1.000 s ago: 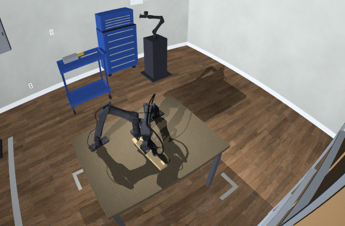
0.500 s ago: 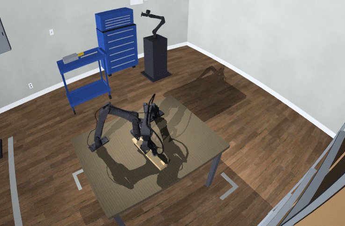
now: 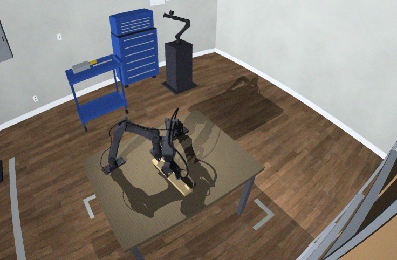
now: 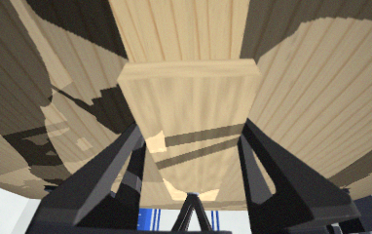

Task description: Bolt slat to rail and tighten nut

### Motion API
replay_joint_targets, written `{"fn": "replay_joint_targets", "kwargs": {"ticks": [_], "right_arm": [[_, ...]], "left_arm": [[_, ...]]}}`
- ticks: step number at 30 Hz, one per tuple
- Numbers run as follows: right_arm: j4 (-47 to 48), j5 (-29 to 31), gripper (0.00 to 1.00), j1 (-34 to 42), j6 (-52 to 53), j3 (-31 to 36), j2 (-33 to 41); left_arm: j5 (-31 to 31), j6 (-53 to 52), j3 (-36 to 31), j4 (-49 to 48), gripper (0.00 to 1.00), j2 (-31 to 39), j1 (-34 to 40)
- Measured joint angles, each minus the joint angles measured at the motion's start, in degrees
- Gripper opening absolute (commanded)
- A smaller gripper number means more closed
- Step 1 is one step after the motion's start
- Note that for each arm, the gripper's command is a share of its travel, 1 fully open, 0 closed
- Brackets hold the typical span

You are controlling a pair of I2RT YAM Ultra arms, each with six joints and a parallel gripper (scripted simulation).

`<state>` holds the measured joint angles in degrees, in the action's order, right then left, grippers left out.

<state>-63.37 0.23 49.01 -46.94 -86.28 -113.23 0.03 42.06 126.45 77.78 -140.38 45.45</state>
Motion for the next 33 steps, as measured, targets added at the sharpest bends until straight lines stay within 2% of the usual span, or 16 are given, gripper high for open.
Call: {"fn": "replay_joint_targets", "kwargs": {"ticks": [25,33], "right_arm": [[0.0,0.0,0.11,0.0,0.0,0.0,0.0],[0.0,0.0,1.0,0.0,0.0,0.0,0.0]], "left_arm": [[0.0,0.0,0.0,0.0,0.72,0.0,0.0],[0.0,0.0,0.0,0.0,0.72,0.0,0.0]]}}
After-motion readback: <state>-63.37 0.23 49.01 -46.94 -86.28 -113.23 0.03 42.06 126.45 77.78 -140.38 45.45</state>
